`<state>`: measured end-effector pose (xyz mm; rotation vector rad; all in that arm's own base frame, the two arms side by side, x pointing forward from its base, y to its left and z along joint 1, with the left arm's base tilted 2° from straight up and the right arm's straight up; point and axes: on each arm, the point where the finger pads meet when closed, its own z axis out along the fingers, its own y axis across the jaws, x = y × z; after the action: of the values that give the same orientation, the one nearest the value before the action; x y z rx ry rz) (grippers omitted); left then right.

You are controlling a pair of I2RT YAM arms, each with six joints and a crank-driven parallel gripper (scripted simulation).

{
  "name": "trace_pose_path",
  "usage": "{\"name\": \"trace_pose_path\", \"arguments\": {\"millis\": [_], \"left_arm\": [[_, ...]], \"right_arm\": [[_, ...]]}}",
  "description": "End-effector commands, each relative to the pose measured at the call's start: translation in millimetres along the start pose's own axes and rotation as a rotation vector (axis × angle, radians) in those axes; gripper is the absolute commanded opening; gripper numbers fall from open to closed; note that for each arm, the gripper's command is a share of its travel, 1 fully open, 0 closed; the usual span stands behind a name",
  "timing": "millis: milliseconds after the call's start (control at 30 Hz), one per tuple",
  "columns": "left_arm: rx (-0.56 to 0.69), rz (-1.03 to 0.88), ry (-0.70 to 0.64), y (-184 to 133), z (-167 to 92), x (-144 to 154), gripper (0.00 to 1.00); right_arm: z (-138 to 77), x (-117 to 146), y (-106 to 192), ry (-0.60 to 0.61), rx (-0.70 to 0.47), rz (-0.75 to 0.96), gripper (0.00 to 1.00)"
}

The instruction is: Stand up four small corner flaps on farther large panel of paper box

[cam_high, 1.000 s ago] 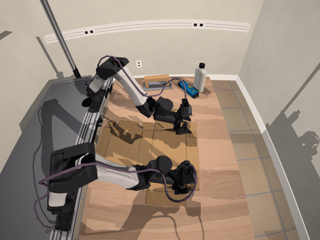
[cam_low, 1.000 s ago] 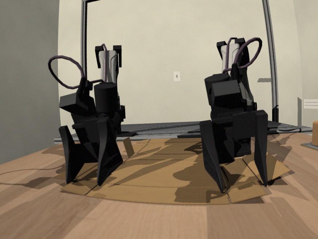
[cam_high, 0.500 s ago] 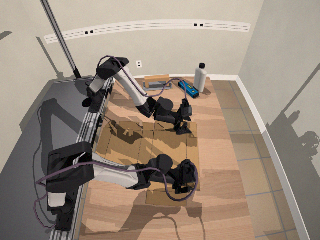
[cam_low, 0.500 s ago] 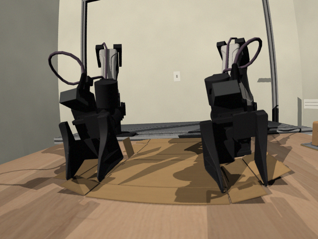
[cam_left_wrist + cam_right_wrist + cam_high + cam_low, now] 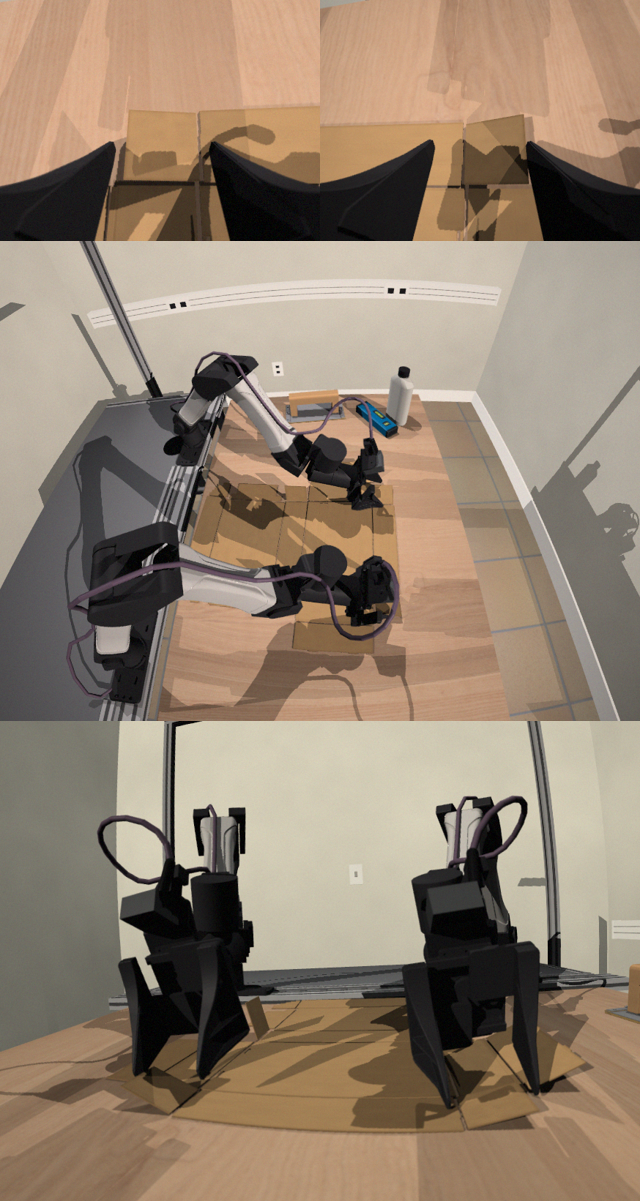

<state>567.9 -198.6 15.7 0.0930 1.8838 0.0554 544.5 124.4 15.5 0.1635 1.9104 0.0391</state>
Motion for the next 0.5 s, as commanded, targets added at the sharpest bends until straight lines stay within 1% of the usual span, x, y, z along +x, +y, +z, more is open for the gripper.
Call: {"name": "trace_pose_path", "arguments": {"millis": [0, 67, 100, 133, 167, 200, 467], "left_arm": [[0.002, 0.032, 0.042, -1, 3, 19, 0.81], [0.002, 0.032, 0.042, -1, 3, 19, 0.81], [0.002, 0.032, 0.042, -1, 3, 19, 0.81], [0.002, 0.032, 0.042, -1, 3, 19, 0.81], [0.002, 0.032, 0.042, -1, 3, 19, 0.81], [0.003, 0.032, 0.042, -1, 3, 19, 0.81], [0.003, 0.032, 0.042, -1, 3, 19, 0.81]], "right_arm": [[-5, -28, 16, -0.033, -0.031, 0.014, 0.81], [-5, -28, 16, -0.033, -0.031, 0.014, 0.81], [-4, -5, 10, 0.009, -0.022, -0.002, 0.81], [-4, -12, 13, -0.004, -0.023, 0.003, 0.81], [-5, -25, 16, -0.028, -0.02, 0.015, 0.81], [-6, -31, 17, -0.037, -0.015, 0.02, 0.81], [-10, -40, 27, -0.037, -0.015, 0.021, 0.81]]}}
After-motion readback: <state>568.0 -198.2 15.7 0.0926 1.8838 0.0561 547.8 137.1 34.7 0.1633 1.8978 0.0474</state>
